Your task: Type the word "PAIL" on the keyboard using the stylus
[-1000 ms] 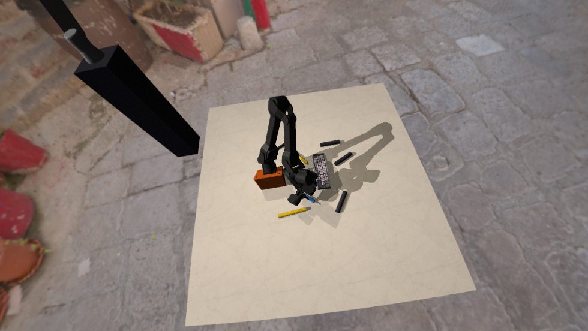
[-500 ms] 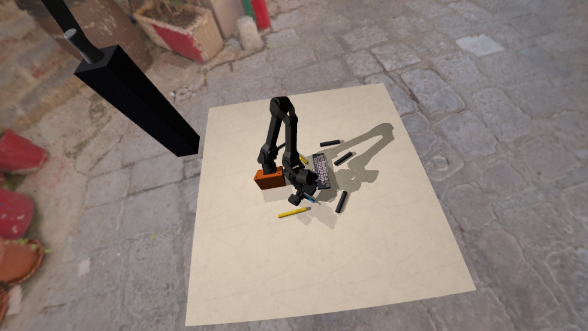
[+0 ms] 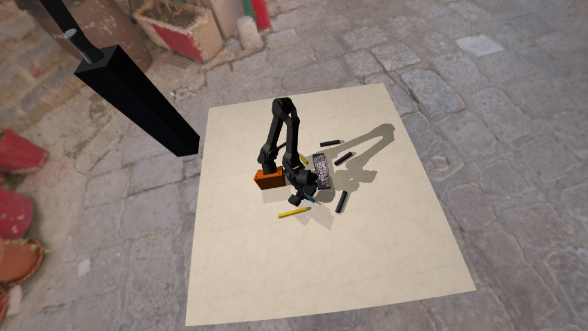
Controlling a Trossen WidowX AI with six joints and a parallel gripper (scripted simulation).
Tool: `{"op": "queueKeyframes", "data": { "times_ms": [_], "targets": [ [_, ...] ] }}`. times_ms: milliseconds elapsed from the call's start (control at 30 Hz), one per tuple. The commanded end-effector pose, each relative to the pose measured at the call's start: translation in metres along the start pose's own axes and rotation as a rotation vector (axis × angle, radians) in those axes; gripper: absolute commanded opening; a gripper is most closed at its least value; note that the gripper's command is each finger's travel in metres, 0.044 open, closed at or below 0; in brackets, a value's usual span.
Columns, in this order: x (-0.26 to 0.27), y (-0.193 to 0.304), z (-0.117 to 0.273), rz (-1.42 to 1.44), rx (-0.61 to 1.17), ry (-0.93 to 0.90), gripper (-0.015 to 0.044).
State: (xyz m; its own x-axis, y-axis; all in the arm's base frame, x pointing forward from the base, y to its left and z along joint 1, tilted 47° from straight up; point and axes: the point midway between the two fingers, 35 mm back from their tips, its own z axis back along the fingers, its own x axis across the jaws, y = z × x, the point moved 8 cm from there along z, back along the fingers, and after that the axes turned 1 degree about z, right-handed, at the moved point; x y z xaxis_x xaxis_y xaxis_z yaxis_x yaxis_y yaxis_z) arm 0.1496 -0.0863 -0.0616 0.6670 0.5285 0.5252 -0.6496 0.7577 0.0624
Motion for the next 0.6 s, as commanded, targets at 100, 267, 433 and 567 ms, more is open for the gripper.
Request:
{"op": "queueKeyframes", "data": {
  "times_ms": [100,267,433,567],
  "targets": [
    [-0.0009,0.0035,-0.0044,-0.008,0.007,0.001,0.0150],
    [-0.0009,0.0049,-0.0068,-0.008,0.008,0.001,0.0150],
    [-0.0008,0.0063,-0.0089,-0.008,0.008,0.001,0.0150],
    [-0.0008,0.0072,-0.0104,-0.008,0.008,0.001,0.0150]
  ]
}}
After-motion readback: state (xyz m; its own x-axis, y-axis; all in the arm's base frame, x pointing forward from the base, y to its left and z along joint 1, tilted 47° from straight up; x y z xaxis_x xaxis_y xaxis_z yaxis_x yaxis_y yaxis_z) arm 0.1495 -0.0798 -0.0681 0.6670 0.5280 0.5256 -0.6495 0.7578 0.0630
